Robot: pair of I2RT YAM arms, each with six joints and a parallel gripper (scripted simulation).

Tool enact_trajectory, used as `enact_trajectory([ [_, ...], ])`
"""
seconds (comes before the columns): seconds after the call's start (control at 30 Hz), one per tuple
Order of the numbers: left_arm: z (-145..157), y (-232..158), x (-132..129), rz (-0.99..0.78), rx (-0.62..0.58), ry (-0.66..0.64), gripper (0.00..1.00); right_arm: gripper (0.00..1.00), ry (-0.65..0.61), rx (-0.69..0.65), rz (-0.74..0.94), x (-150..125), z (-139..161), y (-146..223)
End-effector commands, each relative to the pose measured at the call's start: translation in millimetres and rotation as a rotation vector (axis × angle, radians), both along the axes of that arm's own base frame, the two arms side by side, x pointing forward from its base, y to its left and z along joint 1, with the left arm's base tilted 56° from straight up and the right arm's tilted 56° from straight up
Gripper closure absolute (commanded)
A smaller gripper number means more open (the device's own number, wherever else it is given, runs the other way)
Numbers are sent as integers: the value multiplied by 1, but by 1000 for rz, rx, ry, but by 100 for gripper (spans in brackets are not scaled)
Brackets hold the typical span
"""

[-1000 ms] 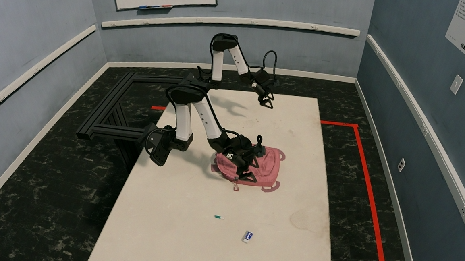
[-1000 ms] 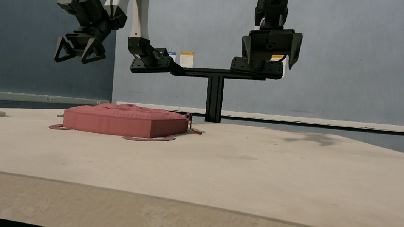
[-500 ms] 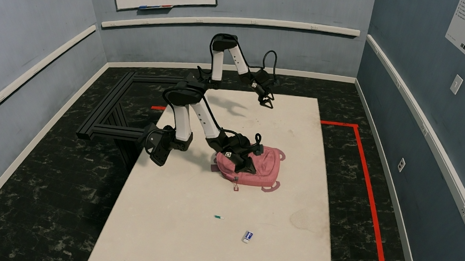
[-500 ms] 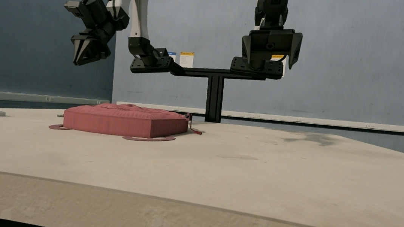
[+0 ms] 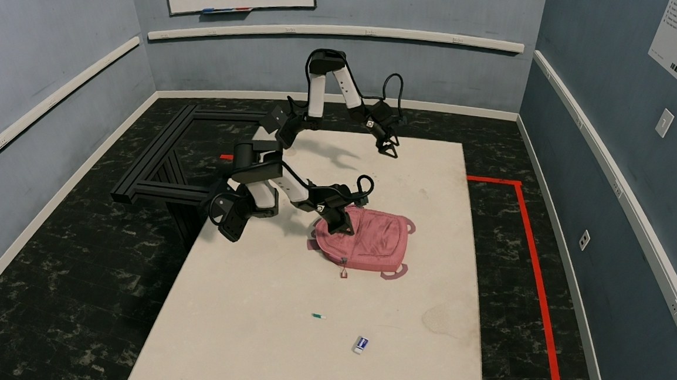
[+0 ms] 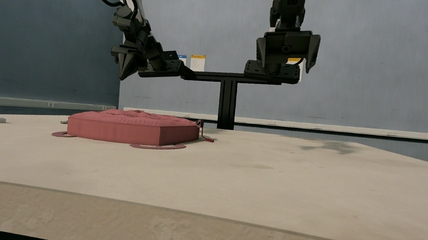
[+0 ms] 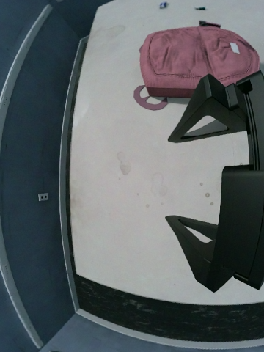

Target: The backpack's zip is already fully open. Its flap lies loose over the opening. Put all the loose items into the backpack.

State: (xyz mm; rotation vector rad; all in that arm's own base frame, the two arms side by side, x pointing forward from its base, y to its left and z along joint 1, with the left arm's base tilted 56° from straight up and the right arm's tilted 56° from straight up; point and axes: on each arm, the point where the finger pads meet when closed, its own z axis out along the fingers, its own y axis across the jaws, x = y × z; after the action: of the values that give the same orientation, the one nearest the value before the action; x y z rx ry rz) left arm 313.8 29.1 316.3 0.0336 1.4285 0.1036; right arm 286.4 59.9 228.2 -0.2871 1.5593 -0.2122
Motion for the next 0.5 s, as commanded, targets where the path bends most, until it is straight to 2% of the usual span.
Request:
enact_trajectory([
  [0.0, 7, 0, -2, 1, 3, -20, 10, 100, -8, -67, -152, -4, -7, -7],
  [0.4, 7, 0, -2, 1, 3, -20, 10, 100, 83, -266, -224, -26, -65, 43],
  [0.47, 7, 0, -2, 1, 3, -20, 10, 100, 82, -266, -230, -26, -64, 50],
])
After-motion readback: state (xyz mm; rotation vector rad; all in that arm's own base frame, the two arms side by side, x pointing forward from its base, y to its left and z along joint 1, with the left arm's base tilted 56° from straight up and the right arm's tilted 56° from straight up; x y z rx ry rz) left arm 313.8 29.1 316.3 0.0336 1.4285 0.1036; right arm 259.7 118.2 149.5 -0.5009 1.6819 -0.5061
